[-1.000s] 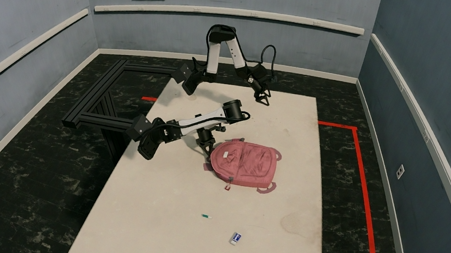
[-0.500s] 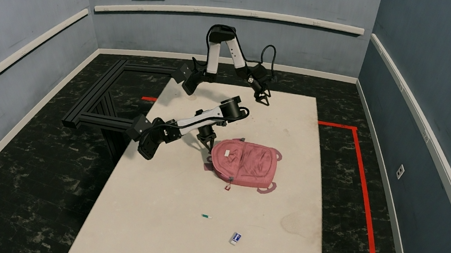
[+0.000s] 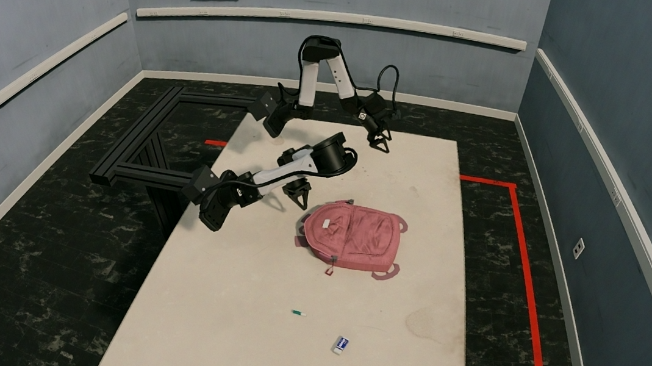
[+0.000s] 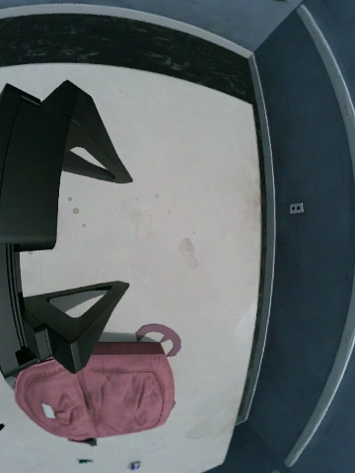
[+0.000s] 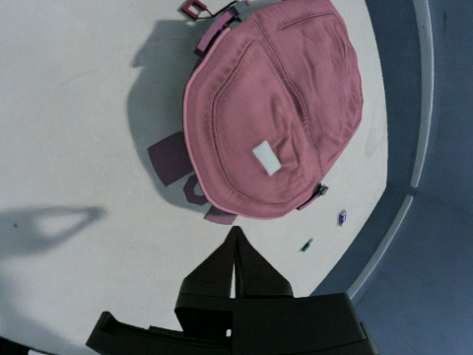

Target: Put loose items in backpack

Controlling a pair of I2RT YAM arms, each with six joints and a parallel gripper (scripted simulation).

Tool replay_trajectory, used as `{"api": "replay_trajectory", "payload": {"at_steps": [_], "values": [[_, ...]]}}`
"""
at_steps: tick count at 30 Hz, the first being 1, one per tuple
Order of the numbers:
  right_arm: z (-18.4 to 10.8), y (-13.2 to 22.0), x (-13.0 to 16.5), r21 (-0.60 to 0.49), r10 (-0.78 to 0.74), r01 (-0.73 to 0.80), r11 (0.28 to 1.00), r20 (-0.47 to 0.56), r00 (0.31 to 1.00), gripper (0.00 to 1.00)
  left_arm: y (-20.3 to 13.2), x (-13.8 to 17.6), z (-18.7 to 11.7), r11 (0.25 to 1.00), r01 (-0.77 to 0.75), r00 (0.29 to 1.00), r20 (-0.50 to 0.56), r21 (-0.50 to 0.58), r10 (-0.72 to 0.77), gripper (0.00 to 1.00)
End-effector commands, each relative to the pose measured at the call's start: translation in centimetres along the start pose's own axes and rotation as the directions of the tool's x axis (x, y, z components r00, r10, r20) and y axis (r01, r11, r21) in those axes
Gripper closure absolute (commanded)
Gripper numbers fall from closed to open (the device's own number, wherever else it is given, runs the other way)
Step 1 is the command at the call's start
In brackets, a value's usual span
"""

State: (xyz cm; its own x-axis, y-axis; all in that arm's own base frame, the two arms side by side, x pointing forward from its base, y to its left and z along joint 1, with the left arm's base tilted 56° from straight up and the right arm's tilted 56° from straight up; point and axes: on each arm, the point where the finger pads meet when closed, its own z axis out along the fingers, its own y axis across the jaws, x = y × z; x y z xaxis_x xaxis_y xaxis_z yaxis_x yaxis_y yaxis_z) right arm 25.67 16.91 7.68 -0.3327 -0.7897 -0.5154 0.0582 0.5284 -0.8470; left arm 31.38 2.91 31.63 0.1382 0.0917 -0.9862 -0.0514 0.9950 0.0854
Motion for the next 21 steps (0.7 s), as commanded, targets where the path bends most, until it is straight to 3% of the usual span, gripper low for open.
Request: {"api": "replay_trajectory", "payload": {"at_steps": [1, 2, 3, 16, 21], "values": [[-0.7, -0.4, 0.5, 0.002, 0.006, -0.006, 1.0, -0.083, 0.997, 1.0, 0.1, -0.7, -0.1, 1.0, -0.002, 1.0, 0.02, -0.002, 0.002, 0.1], [-0.3, -0.6, 0.8, 0.011, 0.009, -0.008, 1.0, -0.097, 0.995, 1.0, 0.1, -0.7, -0.1, 1.0, -0.002, 1.0, 0.02, -0.002, 0.002, 0.1], [0.1, -2.1, 0.5, 0.013, 0.067, -0.066, 0.998, -0.085, 0.994, 0.1, 0.1, -0.7, -0.1, 1.0, -0.002, 1.0, 0.02, -0.002, 0.002, 0.1], [3.1, -12.5, 0.9, -0.051, 0.377, -0.373, 0.926, 0.097, 0.921, 0.1, 0.1, -0.7, -0.1, 1.0, -0.002, 1.0, 0.02, -0.002, 0.002, 0.1], [3.7, -14.9, 1.0, -0.073, 0.443, -0.437, 0.896, 0.134, 0.886, 0.1, 0.1, -0.7, -0.1, 1.0, -0.002, 1.0, 0.02, -0.002, 0.002, 0.1]]}}
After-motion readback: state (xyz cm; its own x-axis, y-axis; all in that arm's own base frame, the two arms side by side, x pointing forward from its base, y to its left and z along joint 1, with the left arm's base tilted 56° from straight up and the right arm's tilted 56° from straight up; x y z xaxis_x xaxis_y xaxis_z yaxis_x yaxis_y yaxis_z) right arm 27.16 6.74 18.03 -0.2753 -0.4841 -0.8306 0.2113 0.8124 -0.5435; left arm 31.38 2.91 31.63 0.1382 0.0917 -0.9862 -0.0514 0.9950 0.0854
